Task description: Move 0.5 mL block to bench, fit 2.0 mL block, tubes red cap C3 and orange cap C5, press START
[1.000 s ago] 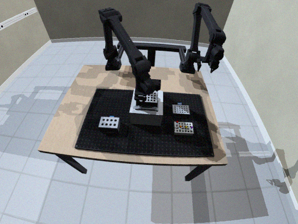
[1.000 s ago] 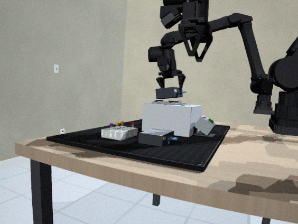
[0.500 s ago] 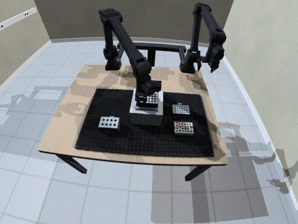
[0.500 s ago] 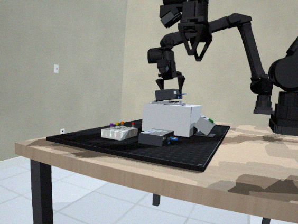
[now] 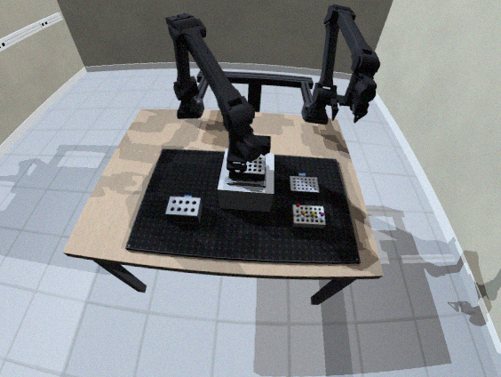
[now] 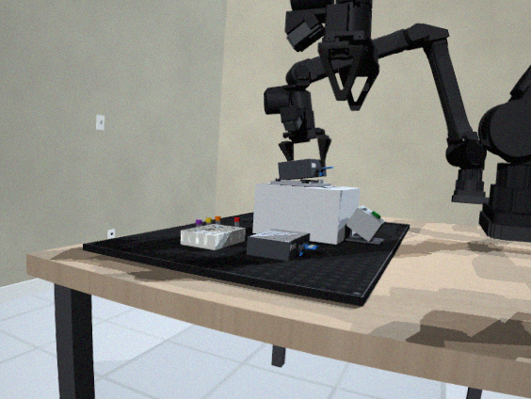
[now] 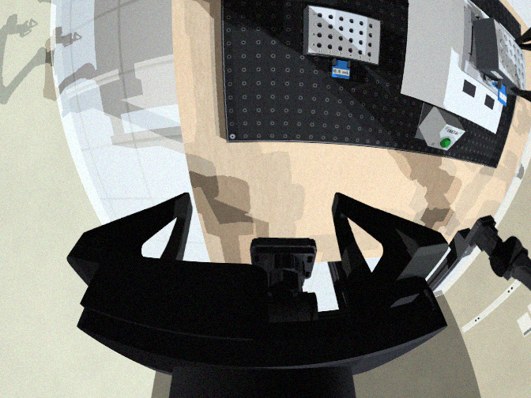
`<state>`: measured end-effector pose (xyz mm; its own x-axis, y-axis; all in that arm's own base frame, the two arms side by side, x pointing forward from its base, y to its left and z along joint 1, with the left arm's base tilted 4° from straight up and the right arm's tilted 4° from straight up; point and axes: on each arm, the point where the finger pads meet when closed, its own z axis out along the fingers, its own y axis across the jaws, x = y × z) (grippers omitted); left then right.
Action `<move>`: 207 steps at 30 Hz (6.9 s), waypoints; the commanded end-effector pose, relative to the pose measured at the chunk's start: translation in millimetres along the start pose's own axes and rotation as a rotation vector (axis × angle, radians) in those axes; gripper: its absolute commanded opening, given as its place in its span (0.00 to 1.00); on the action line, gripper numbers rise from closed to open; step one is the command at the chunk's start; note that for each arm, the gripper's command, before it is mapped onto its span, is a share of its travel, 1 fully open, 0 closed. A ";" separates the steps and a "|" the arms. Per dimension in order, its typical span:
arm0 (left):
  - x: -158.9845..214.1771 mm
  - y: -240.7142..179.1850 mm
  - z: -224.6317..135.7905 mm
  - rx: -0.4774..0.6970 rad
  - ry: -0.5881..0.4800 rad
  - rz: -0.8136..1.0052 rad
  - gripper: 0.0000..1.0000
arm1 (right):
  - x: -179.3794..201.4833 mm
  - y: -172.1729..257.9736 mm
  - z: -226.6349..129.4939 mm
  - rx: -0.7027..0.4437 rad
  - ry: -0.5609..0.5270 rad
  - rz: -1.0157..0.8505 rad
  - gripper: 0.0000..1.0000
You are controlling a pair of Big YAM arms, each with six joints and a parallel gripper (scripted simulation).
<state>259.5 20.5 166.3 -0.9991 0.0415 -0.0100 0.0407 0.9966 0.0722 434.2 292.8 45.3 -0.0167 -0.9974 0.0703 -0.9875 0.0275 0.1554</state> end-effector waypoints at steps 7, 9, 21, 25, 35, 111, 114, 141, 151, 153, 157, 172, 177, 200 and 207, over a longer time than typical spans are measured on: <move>-12.1 -0.4 -11.5 0.000 -0.043 -0.003 1.00 | -11.0 -22.9 -81.5 0.134 -0.108 0.003 0.00; -14.8 -0.1 -14.6 -0.001 -0.052 -0.003 1.00 | -15.4 -21.0 -82.2 0.136 -0.108 -0.005 0.00; -18.8 0.4 -19.6 -0.001 -0.064 -0.003 1.00 | -30.2 -18.3 -64.7 0.120 -0.093 -0.028 0.00; -20.0 0.5 -21.1 -0.002 -0.068 -0.003 1.00 | -32.4 -18.8 -62.7 0.117 -0.091 -0.031 0.00; -19.2 0.3 -20.1 -0.001 -0.065 -0.003 1.00 | -28.9 -22.3 -77.2 0.141 -0.107 -0.022 0.00; -12.9 -1.4 -13.6 0.001 -0.041 0.003 1.00 | -23.9 -9.2 -74.3 0.122 -0.098 -0.039 0.00; -14.8 -1.1 -16.0 0.000 -0.047 0.003 1.00 | -24.2 -9.8 -69.2 0.115 -0.093 -0.039 0.00; -17.8 -0.6 -20.3 0.000 -0.055 0.003 1.00 | -27.0 -14.3 -64.8 0.124 -0.098 -0.038 0.00; -17.2 -0.7 -19.8 0.000 -0.052 0.003 1.00 | -26.7 -13.3 -70.0 0.131 -0.104 -0.037 0.00; -17.1 -0.7 -19.8 0.000 -0.052 0.003 1.00 | -26.7 -13.2 -70.5 0.132 -0.104 -0.037 0.00; -16.9 -0.7 -19.6 0.000 -0.051 0.003 1.00 | -26.6 -12.9 -71.9 0.134 -0.106 -0.037 0.00; -16.1 -0.8 -19.0 0.000 -0.048 0.004 1.00 | -26.9 -14.3 -57.2 0.110 -0.090 -0.034 0.00; -15.8 -0.9 -18.8 0.000 -0.047 0.004 1.00 | -26.0 -14.8 -39.5 0.090 -0.075 -0.033 0.00; -14.6 -1.0 -17.7 0.001 -0.041 0.005 1.00 | -9.7 -45.3 -34.6 0.102 -0.045 0.037 0.00; -14.3 -1.0 -17.5 0.001 -0.040 0.005 1.00 | -8.0 -49.6 -33.8 0.102 -0.044 0.047 0.00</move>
<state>261.2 20.6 168.0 -0.9990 0.0416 -0.0155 0.0403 0.9965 0.0726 442.1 293.7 41.2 -0.0072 -0.9967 0.0804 -0.9886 0.0192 0.1494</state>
